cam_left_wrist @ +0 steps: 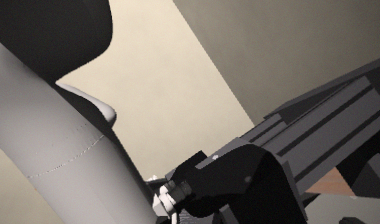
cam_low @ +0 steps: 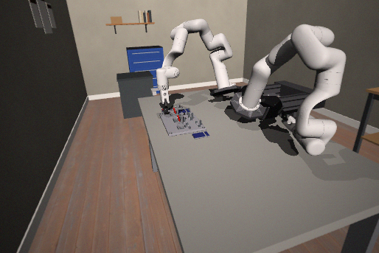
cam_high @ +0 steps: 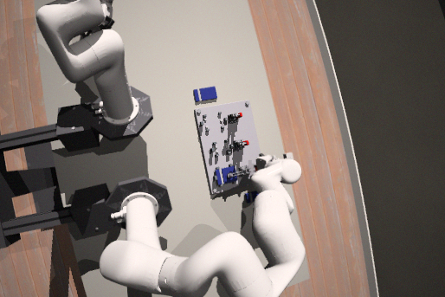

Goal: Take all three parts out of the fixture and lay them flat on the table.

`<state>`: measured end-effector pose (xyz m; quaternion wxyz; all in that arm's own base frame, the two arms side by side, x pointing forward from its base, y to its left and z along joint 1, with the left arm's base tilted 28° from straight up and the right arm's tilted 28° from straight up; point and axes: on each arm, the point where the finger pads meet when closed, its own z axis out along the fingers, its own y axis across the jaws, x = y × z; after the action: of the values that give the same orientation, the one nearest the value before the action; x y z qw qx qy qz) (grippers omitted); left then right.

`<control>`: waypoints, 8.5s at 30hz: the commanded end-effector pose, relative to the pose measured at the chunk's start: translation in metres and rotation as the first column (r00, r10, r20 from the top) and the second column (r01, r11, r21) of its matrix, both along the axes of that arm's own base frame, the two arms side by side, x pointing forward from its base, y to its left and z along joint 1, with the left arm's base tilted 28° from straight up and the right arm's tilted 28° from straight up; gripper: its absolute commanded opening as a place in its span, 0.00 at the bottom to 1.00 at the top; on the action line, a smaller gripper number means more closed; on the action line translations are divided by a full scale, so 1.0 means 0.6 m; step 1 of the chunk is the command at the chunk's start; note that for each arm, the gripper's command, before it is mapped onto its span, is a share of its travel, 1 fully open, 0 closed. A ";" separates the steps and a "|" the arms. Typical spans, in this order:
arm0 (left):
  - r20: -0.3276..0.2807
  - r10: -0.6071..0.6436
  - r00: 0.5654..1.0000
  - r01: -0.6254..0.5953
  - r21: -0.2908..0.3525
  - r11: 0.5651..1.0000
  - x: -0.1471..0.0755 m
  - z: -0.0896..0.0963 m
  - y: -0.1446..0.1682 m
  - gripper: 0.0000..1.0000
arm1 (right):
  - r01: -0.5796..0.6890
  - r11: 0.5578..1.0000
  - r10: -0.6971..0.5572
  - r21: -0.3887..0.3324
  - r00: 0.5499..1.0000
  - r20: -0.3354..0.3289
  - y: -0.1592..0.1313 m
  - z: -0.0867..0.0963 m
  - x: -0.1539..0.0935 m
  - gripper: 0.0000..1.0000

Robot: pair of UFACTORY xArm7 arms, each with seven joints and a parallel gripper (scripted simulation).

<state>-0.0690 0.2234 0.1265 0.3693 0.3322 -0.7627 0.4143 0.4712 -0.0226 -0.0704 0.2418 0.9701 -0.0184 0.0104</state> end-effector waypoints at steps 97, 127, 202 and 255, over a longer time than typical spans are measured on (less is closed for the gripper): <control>-0.001 0.000 1.000 0.000 0.002 1.000 0.000 0.001 0.001 1.00 | -0.002 1.000 0.002 0.002 1.000 0.003 0.021 0.031 -0.070 0.00; -0.001 0.000 1.000 0.000 0.002 1.000 0.000 0.001 0.001 1.00 | -0.002 1.000 0.002 0.002 1.000 0.003 0.021 0.031 -0.073 0.00; -0.001 0.000 1.000 0.000 0.002 1.000 0.000 0.001 0.001 1.00 | -0.002 1.000 0.002 0.002 1.000 0.003 0.060 0.103 -0.079 0.48; -0.001 0.000 1.000 0.000 0.002 1.000 0.000 0.001 0.001 1.00 | -0.002 1.000 0.002 0.002 1.000 0.004 0.016 0.011 -0.216 1.00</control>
<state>-0.0690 0.2234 0.1265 0.3693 0.3322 -0.7627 0.4143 0.3381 -0.0106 -0.0548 0.2428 0.9698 -0.0185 0.0111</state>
